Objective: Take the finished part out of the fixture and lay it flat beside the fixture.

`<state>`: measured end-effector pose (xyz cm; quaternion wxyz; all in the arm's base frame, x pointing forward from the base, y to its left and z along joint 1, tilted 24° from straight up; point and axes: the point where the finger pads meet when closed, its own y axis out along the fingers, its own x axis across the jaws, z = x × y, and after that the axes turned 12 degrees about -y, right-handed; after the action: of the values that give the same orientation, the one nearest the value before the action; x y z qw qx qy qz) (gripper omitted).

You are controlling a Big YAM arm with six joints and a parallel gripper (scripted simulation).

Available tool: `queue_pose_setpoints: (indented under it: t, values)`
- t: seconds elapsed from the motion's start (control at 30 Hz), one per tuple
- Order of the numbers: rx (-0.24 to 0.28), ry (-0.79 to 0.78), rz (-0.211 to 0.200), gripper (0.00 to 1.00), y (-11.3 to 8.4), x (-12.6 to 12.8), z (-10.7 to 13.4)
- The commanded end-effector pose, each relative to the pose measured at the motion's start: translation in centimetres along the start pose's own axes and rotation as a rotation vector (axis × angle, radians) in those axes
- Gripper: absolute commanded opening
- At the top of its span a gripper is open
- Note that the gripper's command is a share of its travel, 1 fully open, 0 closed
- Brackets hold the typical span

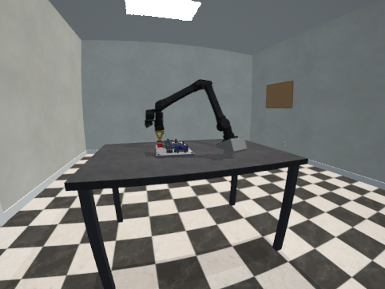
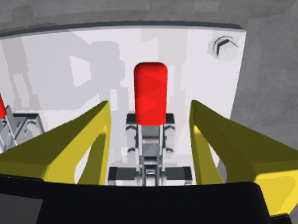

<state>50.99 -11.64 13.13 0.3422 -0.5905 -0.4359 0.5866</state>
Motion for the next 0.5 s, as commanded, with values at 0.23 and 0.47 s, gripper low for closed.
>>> queue_pose_setpoints:
  t: [0.23,0.47]
  values:
    - [0.000,0.005,0.001,0.45,1.04,-0.71,-0.77]
    - [-0.005,0.008,0.002,0.45,0.76,-0.88,-1.04]
